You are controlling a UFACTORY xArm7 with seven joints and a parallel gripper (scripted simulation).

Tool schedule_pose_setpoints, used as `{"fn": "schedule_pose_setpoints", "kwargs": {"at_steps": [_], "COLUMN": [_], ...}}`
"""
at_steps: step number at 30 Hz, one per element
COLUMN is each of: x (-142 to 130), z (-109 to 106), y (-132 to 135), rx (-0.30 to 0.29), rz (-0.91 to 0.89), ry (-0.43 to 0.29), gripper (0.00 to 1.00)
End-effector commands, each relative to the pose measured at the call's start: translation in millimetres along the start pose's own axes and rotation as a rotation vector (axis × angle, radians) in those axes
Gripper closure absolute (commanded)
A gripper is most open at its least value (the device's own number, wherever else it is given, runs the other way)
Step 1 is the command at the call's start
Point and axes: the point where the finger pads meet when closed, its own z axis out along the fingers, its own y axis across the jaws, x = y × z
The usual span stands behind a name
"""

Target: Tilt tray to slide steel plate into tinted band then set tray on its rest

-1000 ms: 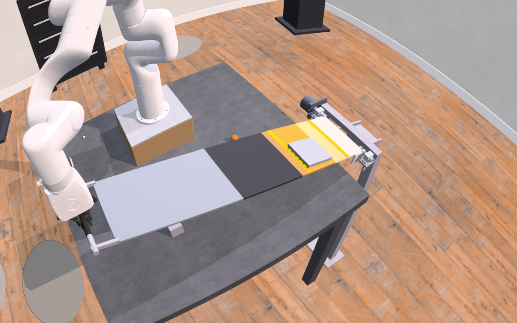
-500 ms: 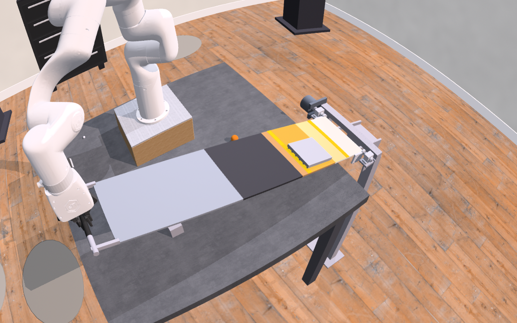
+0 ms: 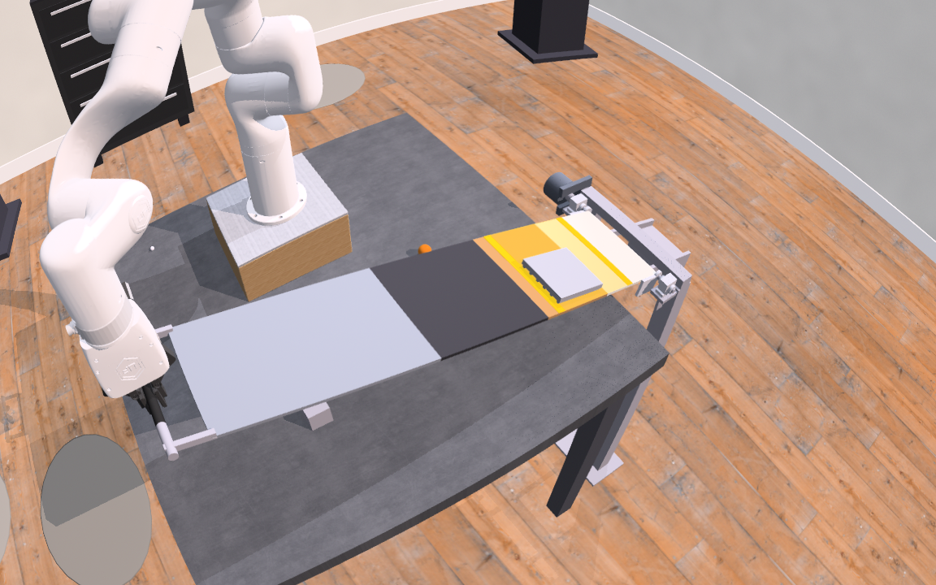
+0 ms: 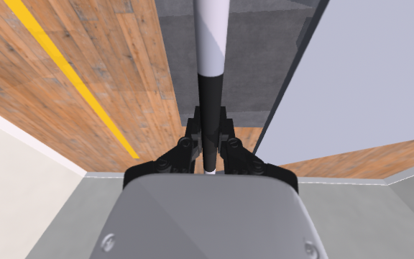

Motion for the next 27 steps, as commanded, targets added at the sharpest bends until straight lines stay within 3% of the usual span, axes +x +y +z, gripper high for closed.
{"fn": "schedule_pose_setpoints", "kwargs": {"at_steps": [1, 16, 21, 22, 24, 27], "x": [-2, -2, -2, -2, -2, -2], "z": [9, 11, -63, -68, -50, 1], "y": [-3, -4, 16, 17, 12, -1], "rx": [0.000, 0.000, 0.000, 0.000, 0.000, 0.000], "rz": [-0.001, -0.001, -0.001, -0.001, -0.001, -0.001], "ry": [-0.002, -0.002, -0.002, -0.002, -0.002, -0.002], "gripper": [1.00, 1.00, 1.00, 1.00, 1.00, 1.00]}}
